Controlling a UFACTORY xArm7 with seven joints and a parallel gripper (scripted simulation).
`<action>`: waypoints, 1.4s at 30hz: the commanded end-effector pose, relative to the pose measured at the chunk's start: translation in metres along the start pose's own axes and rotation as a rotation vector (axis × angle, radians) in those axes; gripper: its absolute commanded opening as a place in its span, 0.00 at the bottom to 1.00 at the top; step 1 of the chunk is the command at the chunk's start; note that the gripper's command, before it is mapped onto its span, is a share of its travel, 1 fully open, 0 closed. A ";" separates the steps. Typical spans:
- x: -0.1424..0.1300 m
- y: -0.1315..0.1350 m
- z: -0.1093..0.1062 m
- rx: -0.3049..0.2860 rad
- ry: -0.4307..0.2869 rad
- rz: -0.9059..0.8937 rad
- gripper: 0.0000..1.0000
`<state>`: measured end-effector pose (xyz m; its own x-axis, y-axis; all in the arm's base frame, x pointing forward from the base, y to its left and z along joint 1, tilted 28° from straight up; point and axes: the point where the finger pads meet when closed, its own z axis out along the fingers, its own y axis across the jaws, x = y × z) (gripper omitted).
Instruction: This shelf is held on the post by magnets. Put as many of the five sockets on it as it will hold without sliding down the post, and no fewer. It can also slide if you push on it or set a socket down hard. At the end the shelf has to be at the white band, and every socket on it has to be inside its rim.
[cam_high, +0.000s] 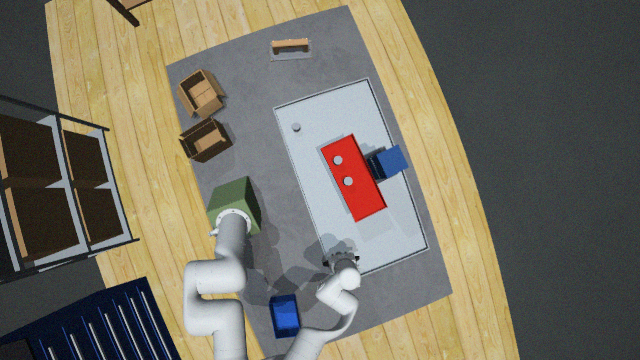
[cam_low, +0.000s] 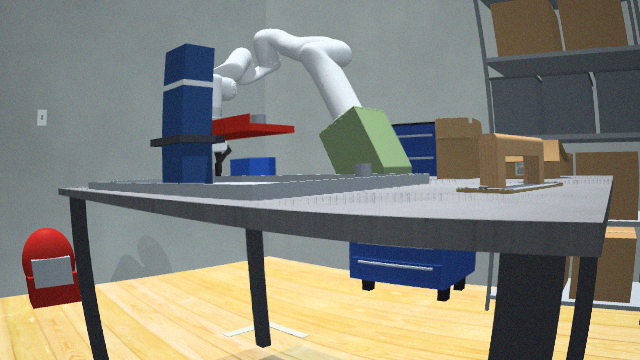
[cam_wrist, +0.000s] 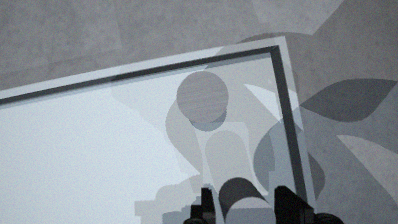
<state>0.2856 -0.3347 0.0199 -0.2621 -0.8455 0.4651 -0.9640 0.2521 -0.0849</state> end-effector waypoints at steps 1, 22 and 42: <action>0.000 -0.001 -0.001 0.003 0.001 -0.001 0.52; 0.000 -0.001 -0.012 0.003 0.001 -0.001 0.52; 0.000 -0.001 -0.059 0.003 0.001 -0.001 0.52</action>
<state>0.2887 -0.3123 0.0604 -0.2612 -0.8439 0.4687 -0.9641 0.2523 -0.0830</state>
